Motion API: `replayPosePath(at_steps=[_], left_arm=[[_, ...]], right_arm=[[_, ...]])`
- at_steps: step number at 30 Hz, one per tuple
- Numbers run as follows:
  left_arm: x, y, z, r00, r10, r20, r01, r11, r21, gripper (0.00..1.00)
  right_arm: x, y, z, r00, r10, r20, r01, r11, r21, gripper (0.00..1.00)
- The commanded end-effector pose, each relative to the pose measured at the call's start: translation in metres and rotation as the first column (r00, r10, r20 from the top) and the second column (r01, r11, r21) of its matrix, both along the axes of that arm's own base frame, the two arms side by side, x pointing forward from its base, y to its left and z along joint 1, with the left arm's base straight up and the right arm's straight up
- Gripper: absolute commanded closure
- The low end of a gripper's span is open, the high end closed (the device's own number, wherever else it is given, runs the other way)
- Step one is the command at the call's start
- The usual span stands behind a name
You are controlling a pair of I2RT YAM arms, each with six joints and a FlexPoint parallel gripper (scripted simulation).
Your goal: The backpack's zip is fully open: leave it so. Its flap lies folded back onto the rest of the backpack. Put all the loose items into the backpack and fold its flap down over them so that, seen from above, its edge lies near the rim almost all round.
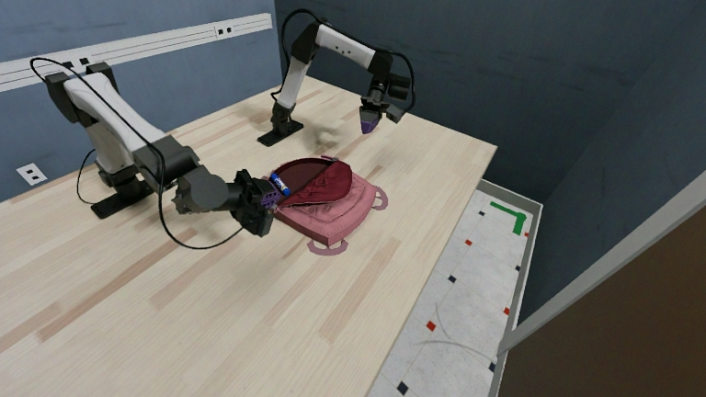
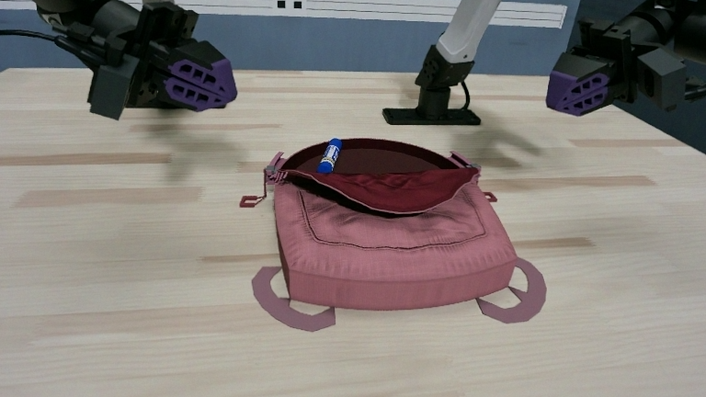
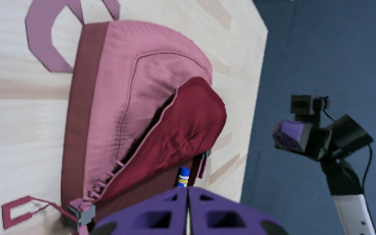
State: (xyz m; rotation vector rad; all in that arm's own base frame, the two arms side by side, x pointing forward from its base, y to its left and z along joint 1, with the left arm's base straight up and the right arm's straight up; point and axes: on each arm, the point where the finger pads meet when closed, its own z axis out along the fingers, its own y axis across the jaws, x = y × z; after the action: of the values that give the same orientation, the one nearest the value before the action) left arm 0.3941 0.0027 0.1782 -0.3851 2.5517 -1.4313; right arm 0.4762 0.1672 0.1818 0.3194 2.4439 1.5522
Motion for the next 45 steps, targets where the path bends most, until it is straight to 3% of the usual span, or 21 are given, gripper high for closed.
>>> replayPosePath(at_steps=[1, 6, 13, 15, 16, 33, 42, 43, 45], left_arm=[[-0.012, -0.009, 0.004, 0.998, -0.065, -0.027, 0.064, 0.997, -0.041, 1.00], [-0.015, -0.010, -0.039, 0.997, -0.066, -0.040, 0.064, 0.997, -0.040, 1.00], [-0.016, -0.010, -0.069, 0.997, -0.063, -0.043, 0.062, 0.997, -0.041, 1.00], [-0.011, -0.009, -0.066, 0.998, -0.060, -0.036, 0.059, 0.998, -0.037, 1.00], [-0.006, -0.008, -0.044, 0.998, -0.061, 0.031, 0.061, 0.998, -0.007, 1.00], [-0.002, -0.053, -0.075, 0.998, -0.063, 0.001, 0.063, 0.998, -0.026, 1.00], [0.011, -0.046, -0.066, 0.998, -0.049, 0.036, 0.050, 0.999, -0.014, 1.00], [0.004, -0.050, -0.081, 0.998, -0.060, -0.015, 0.059, 0.998, -0.027, 1.00], [0.004, -0.050, -0.081, 0.998, -0.060, -0.015, 0.059, 0.998, -0.027, 1.00]], right_arm=[[-0.003, 0.015, -0.005, 0.995, 0.066, -0.068, -0.061, 0.995, 0.074, 1.00], [-0.007, 0.013, -0.050, 0.995, 0.061, -0.084, -0.055, 0.996, 0.074, 1.00], [-0.007, 0.011, -0.080, 0.995, 0.059, -0.084, -0.053, 0.996, 0.074, 1.00], [-0.006, 0.011, -0.080, 0.995, 0.058, -0.084, -0.052, 0.996, 0.074, 1.00], [0.000, 0.011, -0.072, 0.997, 0.058, -0.056, -0.053, 0.996, 0.075, 1.00], [0.015, 0.060, -0.089, 0.998, 0.054, -0.044, -0.051, 0.997, 0.064, 1.00], [0.020, 0.053, -0.089, 0.998, 0.040, -0.046, -0.037, 0.997, 0.063, 1.00], [0.012, 0.056, -0.080, 0.998, 0.056, -0.039, -0.054, 0.996, 0.067, 1.00], [0.012, 0.056, -0.080, 0.998, 0.056, -0.039, -0.054, 0.996, 0.067, 1.00]])
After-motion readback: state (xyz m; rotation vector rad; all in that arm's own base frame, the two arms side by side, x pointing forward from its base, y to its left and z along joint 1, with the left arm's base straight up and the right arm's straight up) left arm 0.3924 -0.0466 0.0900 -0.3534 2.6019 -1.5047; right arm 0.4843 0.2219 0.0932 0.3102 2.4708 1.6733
